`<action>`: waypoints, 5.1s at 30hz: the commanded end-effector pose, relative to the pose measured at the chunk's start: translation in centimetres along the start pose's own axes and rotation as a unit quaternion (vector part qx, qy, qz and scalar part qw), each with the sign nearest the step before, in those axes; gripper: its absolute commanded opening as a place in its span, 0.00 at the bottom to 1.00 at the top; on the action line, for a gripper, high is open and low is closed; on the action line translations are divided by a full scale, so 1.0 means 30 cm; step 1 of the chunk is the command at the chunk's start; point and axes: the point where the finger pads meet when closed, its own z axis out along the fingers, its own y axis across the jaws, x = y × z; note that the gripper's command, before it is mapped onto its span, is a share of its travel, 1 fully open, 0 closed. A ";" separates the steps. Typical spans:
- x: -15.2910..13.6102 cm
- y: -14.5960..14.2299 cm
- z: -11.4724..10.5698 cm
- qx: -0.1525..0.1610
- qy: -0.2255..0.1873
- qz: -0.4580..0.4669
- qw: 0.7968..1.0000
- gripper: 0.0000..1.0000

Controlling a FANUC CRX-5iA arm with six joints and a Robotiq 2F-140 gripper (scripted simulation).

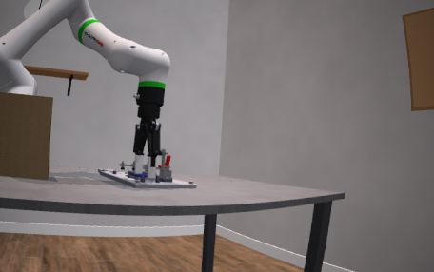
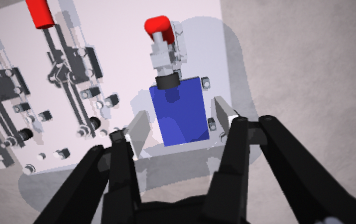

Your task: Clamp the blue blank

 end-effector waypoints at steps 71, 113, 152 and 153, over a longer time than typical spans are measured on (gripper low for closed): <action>0.000 0.001 -0.201 0.000 0.000 0.000 1.000 0.58; 0.000 0.001 -0.201 0.000 0.000 0.000 1.000 0.00; -0.078 0.000 -0.129 0.000 0.000 0.000 1.000 0.00; -0.094 0.000 -0.129 0.000 0.000 0.000 1.000 0.00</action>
